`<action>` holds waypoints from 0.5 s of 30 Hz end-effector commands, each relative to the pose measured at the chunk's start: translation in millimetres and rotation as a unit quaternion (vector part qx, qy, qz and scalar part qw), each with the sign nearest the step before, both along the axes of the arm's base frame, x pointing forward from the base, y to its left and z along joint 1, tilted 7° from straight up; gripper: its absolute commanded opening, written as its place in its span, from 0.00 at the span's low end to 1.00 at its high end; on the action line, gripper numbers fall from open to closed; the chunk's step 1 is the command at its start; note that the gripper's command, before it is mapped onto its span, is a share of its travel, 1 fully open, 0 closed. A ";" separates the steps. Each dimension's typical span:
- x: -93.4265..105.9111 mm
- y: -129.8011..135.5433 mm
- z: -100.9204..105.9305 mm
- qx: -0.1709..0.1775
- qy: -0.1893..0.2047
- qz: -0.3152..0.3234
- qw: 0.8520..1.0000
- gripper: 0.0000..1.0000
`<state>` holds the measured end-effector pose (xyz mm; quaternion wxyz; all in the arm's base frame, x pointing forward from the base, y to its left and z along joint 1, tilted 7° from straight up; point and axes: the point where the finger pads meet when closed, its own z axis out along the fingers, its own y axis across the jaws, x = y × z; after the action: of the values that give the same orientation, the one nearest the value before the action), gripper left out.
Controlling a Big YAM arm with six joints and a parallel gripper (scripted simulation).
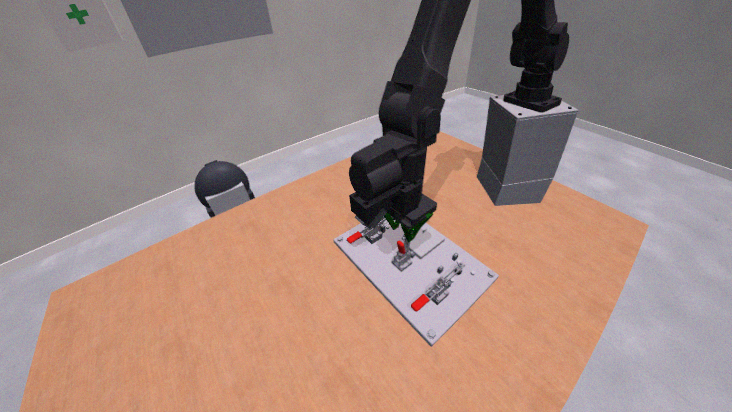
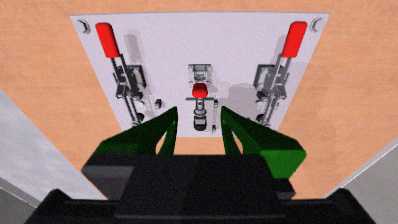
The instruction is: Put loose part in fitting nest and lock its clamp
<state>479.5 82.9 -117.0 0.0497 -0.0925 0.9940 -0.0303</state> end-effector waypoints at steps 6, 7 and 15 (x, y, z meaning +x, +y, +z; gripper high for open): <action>22.2 -3.7 -18.6 0.003 -0.015 0.001 1.000 0.45; 22.1 -3.2 -19.9 0.003 -0.015 0.001 1.000 0.45; 18.7 -4.0 -24.1 0.002 -0.010 0.001 1.000 0.45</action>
<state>482.7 81.9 -139.9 0.0496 -0.0931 0.9940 -0.0305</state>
